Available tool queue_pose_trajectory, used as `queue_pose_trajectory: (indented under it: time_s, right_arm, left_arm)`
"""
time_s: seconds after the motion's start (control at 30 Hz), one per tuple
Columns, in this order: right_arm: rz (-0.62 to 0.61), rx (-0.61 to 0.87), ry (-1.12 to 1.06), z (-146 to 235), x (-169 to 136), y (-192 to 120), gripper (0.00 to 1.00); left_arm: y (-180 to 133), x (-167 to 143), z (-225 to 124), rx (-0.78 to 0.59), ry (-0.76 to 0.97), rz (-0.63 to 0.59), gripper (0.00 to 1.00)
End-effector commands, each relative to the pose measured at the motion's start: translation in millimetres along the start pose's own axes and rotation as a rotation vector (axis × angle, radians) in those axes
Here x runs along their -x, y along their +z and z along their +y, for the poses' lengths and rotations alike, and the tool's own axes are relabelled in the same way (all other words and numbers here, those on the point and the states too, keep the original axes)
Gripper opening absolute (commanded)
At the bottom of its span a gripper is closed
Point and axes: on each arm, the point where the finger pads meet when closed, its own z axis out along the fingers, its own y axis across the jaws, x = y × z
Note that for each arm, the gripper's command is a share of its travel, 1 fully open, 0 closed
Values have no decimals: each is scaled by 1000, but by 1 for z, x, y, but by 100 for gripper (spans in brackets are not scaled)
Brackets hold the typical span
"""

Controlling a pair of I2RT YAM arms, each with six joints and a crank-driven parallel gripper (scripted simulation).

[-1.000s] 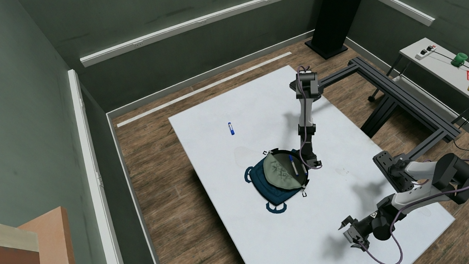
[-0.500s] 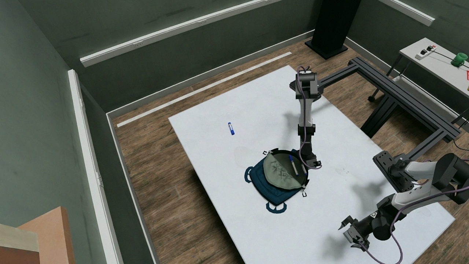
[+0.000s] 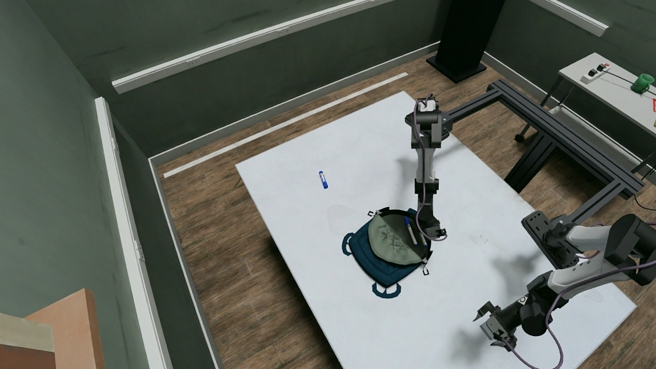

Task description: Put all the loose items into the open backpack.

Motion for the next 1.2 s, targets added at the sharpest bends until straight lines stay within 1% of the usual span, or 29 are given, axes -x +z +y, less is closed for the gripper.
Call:
queue_pose_trajectory:
  time_s: [0.0,0.07,0.1,0.23,0.27,0.37,0.43,0.53,0.6,0.7,0.8,0.83,0.93,0.97,1.03,1.1,1.17]
  right_arm:
    - [-28,-7,-8,-4,12,-1,6]
    - [-28,-7,-8,-4,12,-1,6]
    - [-27,-2,-6,-4,5,8,6]
    - [-26,-2,-6,-4,3,11,6]
    - [-59,-22,-7,-13,19,6,6]
    - [-26,-4,-7,-4,2,15,6]
    - [-40,-10,-8,-7,8,11,6]
    - [-26,-4,-6,-4,0,17,6]
    - [-42,-12,-6,-9,9,13,6]
    - [-26,-4,-6,-4,-1,19,6]
    - [-29,-6,-6,-6,2,17,6]
    - [-67,-24,-6,-15,20,9,6]
    - [-31,-6,-6,-5,0,20,6]
    - [-28,-5,-6,-5,-2,21,6]
    - [-41,-12,-6,-9,6,18,6]
    - [-28,-5,-6,-5,-3,23,6]
    - [-36,-10,-6,-8,2,20,6]
  left_arm:
    - [0,6,0,0,3,-15,90]
    - [0,6,0,0,3,-15,90]
    - [0,6,0,0,3,-15,90]
    - [0,6,0,0,3,-15,90]
    - [0,6,0,0,3,-15,90]
    - [0,6,0,0,3,-15,90]
    - [0,6,0,0,3,-15,90]
    - [0,6,0,0,3,-15,90]
    - [0,6,0,0,3,-15,90]
    - [0,6,0,0,3,-15,90]
    - [0,6,0,0,3,-15,90]
    - [0,6,0,0,3,-15,90]
    - [0,6,0,0,3,-15,90]
    - [0,6,0,0,3,-15,90]
    - [0,6,0,0,3,-15,90]
    - [0,6,0,0,3,-15,90]
    - [0,6,0,0,3,-15,90]
